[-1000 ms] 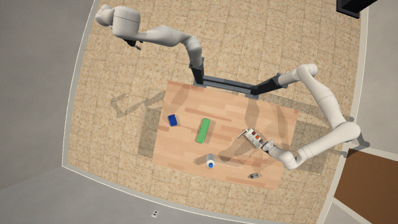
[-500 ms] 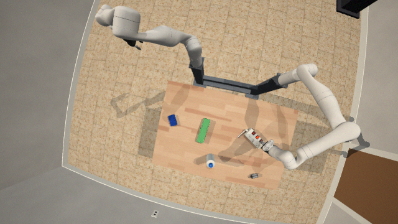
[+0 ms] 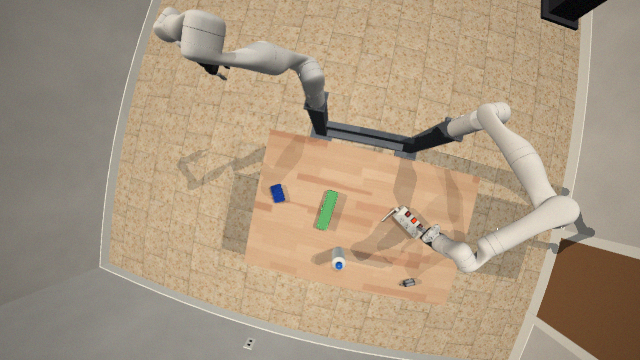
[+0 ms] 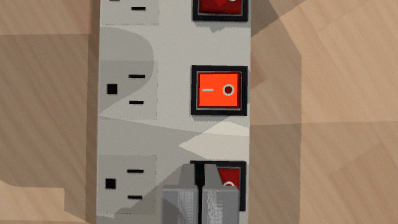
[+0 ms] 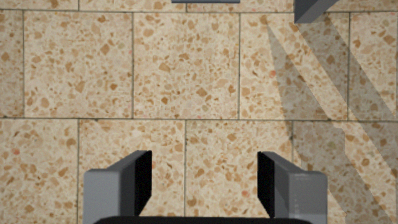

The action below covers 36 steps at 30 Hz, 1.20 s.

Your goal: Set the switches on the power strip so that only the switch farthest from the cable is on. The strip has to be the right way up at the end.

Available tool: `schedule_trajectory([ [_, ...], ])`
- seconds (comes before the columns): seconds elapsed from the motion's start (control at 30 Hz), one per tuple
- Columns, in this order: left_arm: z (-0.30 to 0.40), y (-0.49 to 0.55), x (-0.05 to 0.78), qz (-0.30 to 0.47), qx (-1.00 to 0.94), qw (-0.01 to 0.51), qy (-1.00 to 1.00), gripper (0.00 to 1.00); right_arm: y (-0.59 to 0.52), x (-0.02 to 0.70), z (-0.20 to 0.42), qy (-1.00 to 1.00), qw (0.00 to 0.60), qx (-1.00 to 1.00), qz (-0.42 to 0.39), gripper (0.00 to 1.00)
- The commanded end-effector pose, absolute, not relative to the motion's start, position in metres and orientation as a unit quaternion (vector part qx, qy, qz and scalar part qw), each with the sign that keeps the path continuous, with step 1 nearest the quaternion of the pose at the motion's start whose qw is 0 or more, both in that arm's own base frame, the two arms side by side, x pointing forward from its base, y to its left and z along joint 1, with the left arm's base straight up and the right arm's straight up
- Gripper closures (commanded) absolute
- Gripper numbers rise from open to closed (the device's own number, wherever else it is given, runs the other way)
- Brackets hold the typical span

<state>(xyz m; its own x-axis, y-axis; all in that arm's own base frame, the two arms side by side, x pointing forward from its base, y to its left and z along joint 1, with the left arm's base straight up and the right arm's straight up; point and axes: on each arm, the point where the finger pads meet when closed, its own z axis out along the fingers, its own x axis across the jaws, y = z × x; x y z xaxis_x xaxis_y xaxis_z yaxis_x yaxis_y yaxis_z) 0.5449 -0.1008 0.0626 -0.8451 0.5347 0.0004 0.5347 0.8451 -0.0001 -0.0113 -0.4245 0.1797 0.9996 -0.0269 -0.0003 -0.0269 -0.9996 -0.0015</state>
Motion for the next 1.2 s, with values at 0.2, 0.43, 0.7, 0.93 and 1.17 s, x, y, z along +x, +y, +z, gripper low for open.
schedule_trajectory([
  [0.2,0.063,-0.101,0.545,0.0,-0.278,-0.001,-0.96,1.0,-0.425,-0.011,0.18,0.013,0.0,-1.0,0.0,0.0],
  [0.43,0.063,-0.101,0.545,0.0,-0.278,-0.001,-0.96,1.0,-0.425,-0.011,0.18,0.013,0.0,-1.0,0.0,0.0],
  [0.7,0.072,-0.101,0.545,0.0,-0.278,-0.001,-0.96,1.0,-0.425,-0.011,0.18,0.013,0.0,-1.0,0.0,0.0],
  [0.93,0.089,-0.101,0.545,0.0,-0.278,-0.001,-0.96,1.0,-0.425,-0.011,0.18,0.013,0.0,-1.0,0.0,0.0],
  [1.17,0.101,-0.101,0.545,0.0,-0.278,-0.001,-0.96,1.0,-0.425,-0.011,0.18,0.013,0.0,-1.0,0.0,0.0],
])
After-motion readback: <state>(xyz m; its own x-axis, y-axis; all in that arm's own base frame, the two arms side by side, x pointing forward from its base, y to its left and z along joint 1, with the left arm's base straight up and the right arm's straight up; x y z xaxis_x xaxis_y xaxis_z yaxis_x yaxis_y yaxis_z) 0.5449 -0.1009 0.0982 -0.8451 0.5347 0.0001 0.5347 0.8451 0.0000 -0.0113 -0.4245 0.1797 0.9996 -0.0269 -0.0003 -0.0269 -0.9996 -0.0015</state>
